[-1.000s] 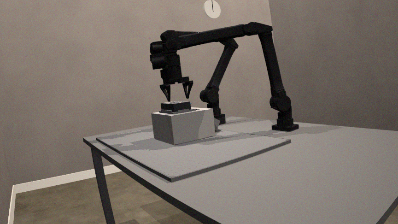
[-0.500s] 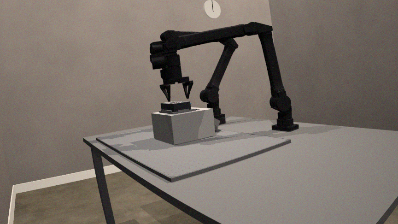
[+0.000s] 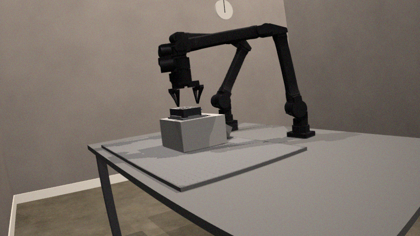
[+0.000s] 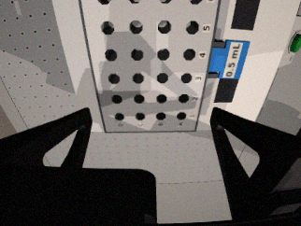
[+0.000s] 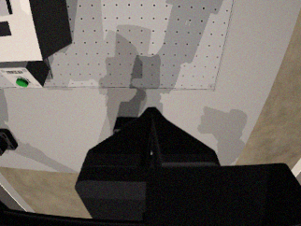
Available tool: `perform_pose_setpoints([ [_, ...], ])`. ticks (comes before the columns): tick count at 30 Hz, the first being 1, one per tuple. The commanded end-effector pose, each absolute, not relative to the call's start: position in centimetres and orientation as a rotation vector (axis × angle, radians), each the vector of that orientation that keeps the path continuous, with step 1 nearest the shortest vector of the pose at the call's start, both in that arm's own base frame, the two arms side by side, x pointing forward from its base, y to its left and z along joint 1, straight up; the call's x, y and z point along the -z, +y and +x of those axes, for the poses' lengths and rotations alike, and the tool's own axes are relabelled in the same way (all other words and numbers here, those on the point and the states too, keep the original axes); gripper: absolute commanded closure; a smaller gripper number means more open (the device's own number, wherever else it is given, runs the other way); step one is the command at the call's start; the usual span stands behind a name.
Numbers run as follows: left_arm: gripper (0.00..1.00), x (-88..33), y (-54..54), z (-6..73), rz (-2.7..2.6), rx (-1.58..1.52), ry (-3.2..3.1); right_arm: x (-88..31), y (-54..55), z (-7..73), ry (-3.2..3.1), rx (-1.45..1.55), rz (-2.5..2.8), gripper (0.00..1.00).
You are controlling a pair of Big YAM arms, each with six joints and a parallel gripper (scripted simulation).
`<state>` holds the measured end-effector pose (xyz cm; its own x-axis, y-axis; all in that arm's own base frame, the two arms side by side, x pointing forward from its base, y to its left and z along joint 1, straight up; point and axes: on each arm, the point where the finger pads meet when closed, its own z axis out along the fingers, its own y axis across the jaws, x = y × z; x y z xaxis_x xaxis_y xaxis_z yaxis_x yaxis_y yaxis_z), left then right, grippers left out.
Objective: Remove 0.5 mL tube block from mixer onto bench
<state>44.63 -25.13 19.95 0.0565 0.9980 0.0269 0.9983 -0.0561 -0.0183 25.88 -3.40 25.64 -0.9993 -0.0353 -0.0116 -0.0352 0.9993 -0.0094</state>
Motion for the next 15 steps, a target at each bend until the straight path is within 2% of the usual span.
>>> perform_pose_setpoints([
  [1, 0.0, -21.0, -25.3, 45.8, -2.262, 0.026, -2.168, -27.2, -3.7, 27.1, 3.087, 0.024, -0.059, 1.0],
  [15, 0.0, -19.7, -25.3, 44.6, -2.253, 0.011, -2.131, -27.2, -3.7, 27.1, 3.086, 0.024, -0.059, 1.0],
])
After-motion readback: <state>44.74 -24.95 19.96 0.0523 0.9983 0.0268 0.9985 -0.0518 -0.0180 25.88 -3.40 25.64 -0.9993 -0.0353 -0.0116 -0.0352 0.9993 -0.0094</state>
